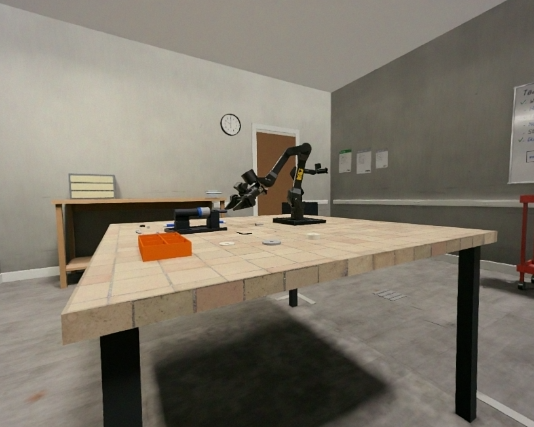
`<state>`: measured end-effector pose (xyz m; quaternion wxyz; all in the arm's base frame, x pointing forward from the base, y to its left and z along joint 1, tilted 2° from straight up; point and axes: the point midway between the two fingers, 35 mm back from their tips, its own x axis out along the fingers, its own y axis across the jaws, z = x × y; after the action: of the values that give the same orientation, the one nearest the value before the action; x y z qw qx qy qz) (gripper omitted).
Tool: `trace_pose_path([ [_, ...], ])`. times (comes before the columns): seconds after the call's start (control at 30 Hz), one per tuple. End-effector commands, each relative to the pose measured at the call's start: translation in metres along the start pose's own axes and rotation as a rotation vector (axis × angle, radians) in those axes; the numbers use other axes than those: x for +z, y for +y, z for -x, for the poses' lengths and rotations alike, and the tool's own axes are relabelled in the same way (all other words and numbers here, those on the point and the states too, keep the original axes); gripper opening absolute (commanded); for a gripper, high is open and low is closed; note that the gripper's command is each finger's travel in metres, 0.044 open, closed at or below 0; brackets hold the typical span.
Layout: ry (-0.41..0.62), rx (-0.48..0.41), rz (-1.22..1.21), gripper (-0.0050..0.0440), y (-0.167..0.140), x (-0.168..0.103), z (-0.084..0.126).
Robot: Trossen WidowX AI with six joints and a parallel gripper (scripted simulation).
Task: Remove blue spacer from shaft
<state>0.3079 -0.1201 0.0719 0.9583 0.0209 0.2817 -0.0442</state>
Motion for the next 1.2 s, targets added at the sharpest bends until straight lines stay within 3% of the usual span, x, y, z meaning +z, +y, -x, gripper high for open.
trace_pose_path([
  [0.0,-0.042,0.002,0.017,0.0440,0.000,0.013,0.002],
  [0.63,-0.038,0.003,0.015,0.0440,0.000,0.012,0.001],
  [1.17,-0.037,-0.001,0.012,0.0440,-0.001,0.017,-0.020],
])
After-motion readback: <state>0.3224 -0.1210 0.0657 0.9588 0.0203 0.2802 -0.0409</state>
